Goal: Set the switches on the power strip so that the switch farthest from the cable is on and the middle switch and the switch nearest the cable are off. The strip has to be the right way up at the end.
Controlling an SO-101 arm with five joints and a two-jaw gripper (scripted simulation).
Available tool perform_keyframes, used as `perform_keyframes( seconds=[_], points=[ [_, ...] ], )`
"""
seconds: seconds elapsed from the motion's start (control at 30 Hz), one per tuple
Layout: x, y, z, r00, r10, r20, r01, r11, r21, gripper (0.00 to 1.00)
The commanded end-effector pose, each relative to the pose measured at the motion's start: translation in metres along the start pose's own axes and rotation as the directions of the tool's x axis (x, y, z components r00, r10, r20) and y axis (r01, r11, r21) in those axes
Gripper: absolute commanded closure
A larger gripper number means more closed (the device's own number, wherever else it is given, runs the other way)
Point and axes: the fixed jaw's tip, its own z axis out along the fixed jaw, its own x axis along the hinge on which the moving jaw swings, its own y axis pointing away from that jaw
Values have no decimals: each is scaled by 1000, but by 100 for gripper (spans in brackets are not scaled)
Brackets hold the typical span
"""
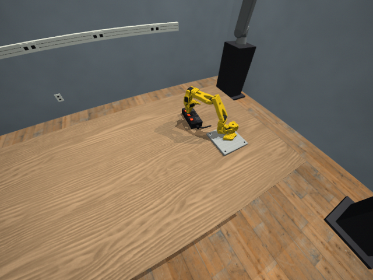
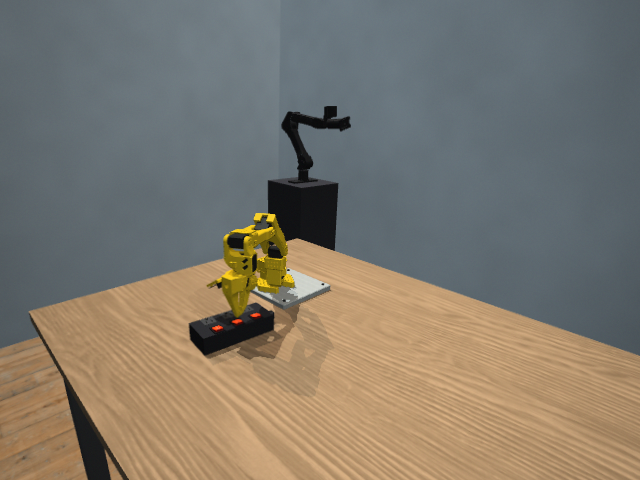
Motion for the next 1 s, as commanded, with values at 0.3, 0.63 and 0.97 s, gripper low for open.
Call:
perform_keyframes(
  seconds=[0.3, 0.63, 0.97],
  points=[
    [-2, 0, 3, 1000, -1, 0, 1, 1000, 1, 100],
    [-2, 0, 6, 1000, -1, 1, 1, 1000, 6, 100],
    [-2, 0, 7, 1000, -1, 1, 1, 1000, 6, 100]
  ],
)
